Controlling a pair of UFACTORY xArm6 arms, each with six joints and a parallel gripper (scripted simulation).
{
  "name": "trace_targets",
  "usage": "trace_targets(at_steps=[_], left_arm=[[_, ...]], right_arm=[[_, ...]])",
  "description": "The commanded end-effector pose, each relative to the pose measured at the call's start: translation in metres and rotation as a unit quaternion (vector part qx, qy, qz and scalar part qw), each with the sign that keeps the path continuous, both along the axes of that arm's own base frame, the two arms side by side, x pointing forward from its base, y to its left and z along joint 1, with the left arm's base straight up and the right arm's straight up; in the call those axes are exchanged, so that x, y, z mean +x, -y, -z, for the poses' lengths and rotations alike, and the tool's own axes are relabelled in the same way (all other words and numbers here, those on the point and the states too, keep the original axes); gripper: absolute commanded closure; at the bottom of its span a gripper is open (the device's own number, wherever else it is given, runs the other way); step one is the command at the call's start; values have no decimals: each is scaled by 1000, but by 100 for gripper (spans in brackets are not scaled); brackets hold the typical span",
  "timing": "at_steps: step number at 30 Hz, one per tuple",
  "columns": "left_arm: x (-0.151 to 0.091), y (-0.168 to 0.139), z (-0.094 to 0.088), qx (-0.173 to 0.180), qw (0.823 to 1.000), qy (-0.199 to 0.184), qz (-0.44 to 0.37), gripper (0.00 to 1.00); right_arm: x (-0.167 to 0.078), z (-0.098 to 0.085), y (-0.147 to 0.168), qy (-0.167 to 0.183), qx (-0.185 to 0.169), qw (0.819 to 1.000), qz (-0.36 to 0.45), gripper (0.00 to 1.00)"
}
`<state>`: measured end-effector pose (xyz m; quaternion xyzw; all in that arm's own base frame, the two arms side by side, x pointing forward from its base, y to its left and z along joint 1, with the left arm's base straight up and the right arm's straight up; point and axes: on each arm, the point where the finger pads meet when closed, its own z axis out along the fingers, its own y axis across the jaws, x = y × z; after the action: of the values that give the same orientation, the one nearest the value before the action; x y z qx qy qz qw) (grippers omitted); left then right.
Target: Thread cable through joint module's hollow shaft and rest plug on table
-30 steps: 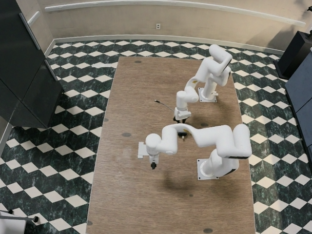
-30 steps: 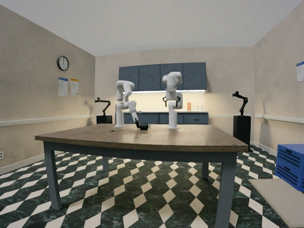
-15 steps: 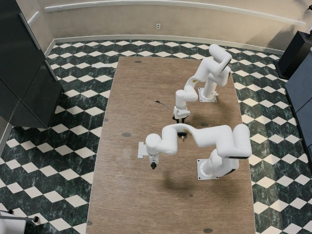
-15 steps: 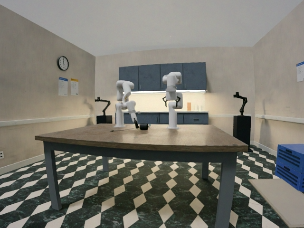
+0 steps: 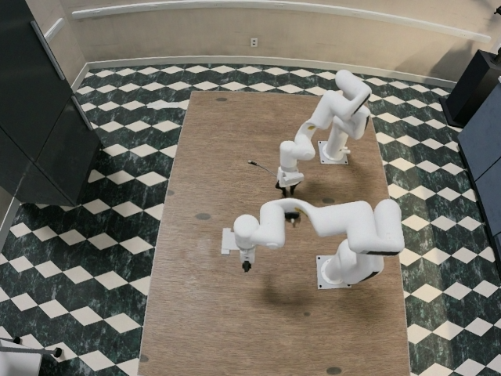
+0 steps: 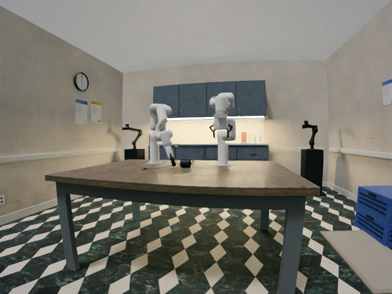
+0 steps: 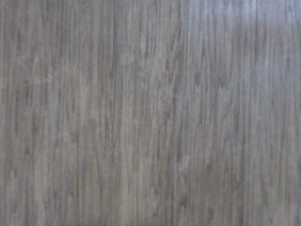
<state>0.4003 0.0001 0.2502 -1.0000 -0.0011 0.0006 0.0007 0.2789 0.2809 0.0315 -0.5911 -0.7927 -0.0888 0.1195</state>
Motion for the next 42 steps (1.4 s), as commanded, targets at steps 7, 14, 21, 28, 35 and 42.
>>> trace_targets(at_steps=[7,14,21,28,35,42], left_arm=[[4,-1,-7,-2,1000,11,0,0],[4,-1,-7,-2,1000,11,0,0],[4,-1,-7,-2,1000,11,0,0],[4,-1,-7,-2,1000,11,0,0],[4,-1,-7,-2,1000,11,0,0],[4,-1,-7,-2,1000,11,0,0]], right_arm=[[8,-2,11,10,5,1000,-13,65],[8,-2,11,10,5,1000,-14,99],[8,-2,10,10,5,1000,-14,99],[7,-2,8,10,5,1000,-15,99],[7,-2,8,10,4,1000,-15,100],[5,-4,1,10,5,1000,-15,100]])
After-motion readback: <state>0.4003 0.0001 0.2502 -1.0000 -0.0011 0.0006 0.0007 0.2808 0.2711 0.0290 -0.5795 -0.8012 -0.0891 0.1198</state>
